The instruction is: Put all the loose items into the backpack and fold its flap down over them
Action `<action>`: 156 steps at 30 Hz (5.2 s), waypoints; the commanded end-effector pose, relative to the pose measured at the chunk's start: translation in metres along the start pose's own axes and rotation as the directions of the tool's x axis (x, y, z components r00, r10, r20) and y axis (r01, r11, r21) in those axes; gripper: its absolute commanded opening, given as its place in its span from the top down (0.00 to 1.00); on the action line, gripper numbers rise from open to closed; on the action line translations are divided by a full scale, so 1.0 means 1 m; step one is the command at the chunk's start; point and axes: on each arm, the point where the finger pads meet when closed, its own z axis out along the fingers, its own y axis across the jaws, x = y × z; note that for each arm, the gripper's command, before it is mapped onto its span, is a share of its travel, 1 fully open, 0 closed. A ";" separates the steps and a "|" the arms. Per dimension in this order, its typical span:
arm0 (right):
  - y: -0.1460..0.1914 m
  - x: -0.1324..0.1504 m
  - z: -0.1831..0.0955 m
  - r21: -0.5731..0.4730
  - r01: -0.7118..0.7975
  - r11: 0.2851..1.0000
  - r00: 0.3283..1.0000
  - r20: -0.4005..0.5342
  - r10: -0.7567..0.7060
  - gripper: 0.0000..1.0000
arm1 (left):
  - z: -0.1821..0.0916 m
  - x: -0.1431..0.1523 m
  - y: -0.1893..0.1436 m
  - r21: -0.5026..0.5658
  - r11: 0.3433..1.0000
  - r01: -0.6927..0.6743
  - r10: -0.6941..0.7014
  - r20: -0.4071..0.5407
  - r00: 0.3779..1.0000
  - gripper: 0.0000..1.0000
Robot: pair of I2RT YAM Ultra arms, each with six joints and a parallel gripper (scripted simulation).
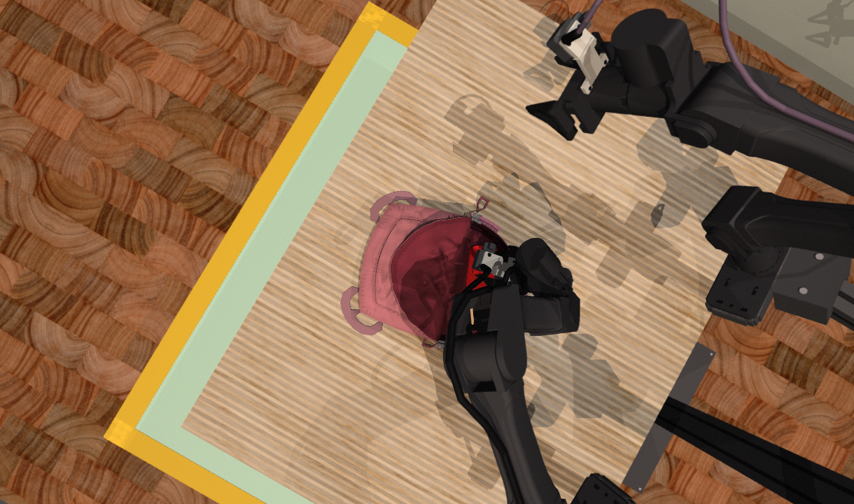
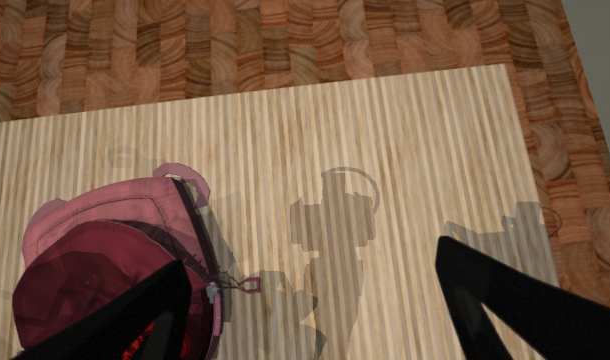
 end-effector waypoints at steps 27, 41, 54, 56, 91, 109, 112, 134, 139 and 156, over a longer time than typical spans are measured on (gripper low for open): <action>0.000 -0.025 -0.005 -0.001 0.010 1.000 0.999 0.052 -0.010 0.10 | 0.009 0.015 -0.012 0.029 0.999 -0.014 0.015 -0.005 1.000 0.75; 0.000 -0.025 -0.005 -0.001 0.010 1.000 0.999 0.052 -0.010 0.10 | 0.016 0.021 -0.009 0.022 0.999 -0.027 0.028 -0.010 1.000 0.75; 0.000 -0.025 -0.005 -0.001 0.010 1.000 0.999 0.052 -0.010 0.10 | 0.011 0.031 0.006 0.016 0.998 -0.061 0.062 -0.026 0.998 0.75; 0.000 -0.025 -0.005 -0.001 0.010 1.000 0.999 0.052 -0.010 0.10 | 0.011 0.032 0.006 0.016 0.998 -0.061 0.062 -0.026 0.998 0.75; 0.000 -0.025 -0.005 -0.001 0.010 1.000 0.999 0.052 -0.010 0.10 | 0.009 0.031 0.005 0.014 0.999 -0.048 0.049 -0.020 0.999 0.75; 0.000 -0.025 -0.005 -0.001 0.010 1.000 0.999 0.052 -0.010 0.10 | 0.007 0.033 0.007 0.015 0.998 -0.054 0.055 -0.023 0.998 0.75; 0.000 -0.025 -0.005 -0.001 0.010 1.000 0.999 0.052 -0.010 0.10 | 0.007 0.033 0.007 0.015 0.998 -0.055 0.055 -0.023 0.998 0.75; 0.000 -0.025 -0.005 -0.001 0.010 1.000 0.999 0.052 -0.010 0.10 | 0.009 0.008 -0.008 0.026 0.999 0.026 -0.026 0.012 1.000 0.68; 0.000 -0.025 -0.005 -0.001 0.010 1.000 0.999 0.052 -0.010 0.10 | 0.009 0.008 -0.007 0.026 0.999 0.026 -0.026 0.012 1.000 0.60; 0.000 -0.025 -0.005 -0.001 0.010 1.000 0.999 0.052 -0.010 0.10 | -0.005 -0.001 -0.005 0.025 1.000 0.018 -0.018 0.007 1.000 0.53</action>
